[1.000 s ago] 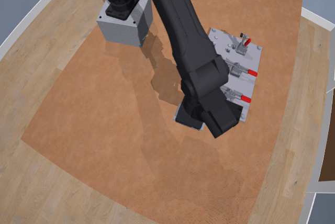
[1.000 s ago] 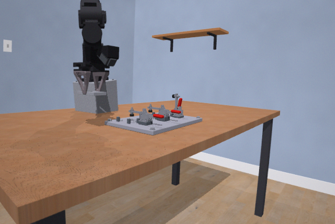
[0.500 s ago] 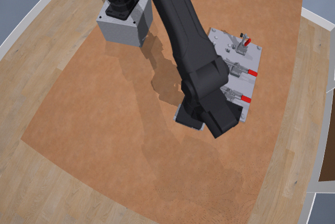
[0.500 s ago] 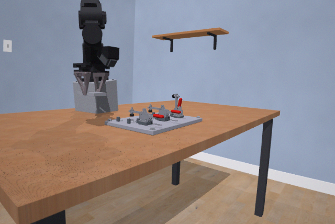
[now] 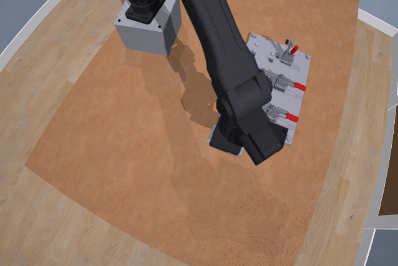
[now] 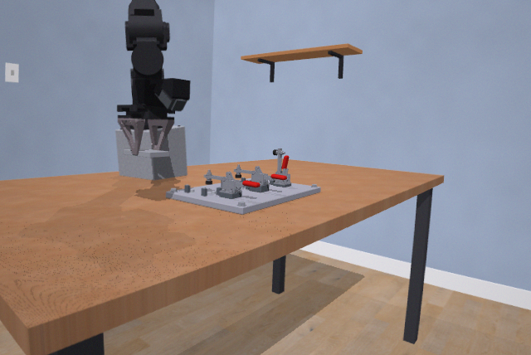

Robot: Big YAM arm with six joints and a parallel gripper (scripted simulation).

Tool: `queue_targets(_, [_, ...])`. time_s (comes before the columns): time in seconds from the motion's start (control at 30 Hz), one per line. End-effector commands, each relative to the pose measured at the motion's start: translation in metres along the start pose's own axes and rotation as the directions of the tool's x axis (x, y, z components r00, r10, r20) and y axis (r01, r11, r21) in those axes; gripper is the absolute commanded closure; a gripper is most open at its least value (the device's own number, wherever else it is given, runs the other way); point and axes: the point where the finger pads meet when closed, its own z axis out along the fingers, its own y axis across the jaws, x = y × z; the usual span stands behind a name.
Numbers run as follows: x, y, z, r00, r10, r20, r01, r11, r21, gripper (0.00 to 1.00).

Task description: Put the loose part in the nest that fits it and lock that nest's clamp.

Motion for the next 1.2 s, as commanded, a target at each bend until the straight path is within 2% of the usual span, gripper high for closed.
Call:
queue_targets(0.0, [-0.026, -0.011, -0.006, 0.999, -0.003, 0.038, 0.001, 1.000, 0.030, 1.00])
queue_targets(0.33, [-0.029, -0.010, 0.004, 0.999, -0.003, 0.038, 0.002, 1.000, 0.029, 1.00])
queue_targets(0.4, [-0.029, -0.010, 0.004, 0.999, -0.003, 0.038, 0.002, 1.000, 0.029, 1.00])
queue_targets(0.43, [-0.028, -0.013, -0.003, 0.999, 0.001, 0.043, -0.002, 0.999, 0.034, 1.00])
queue_targets(0.5, [-0.028, -0.012, 0.006, 0.999, 0.002, 0.037, -0.003, 1.000, 0.029, 1.00])
queue_targets(0.67, [-0.027, -0.008, 0.011, 1.000, -0.003, 0.028, 0.003, 1.000, 0.022, 1.00])
queue_targets(0.87, [-0.032, -0.013, 0.005, 0.999, 0.000, 0.045, -0.001, 0.999, 0.035, 1.00])
queue_targets(1.17, [-0.027, -0.008, 0.012, 1.000, -0.003, 0.029, 0.002, 1.000, 0.023, 1.00])
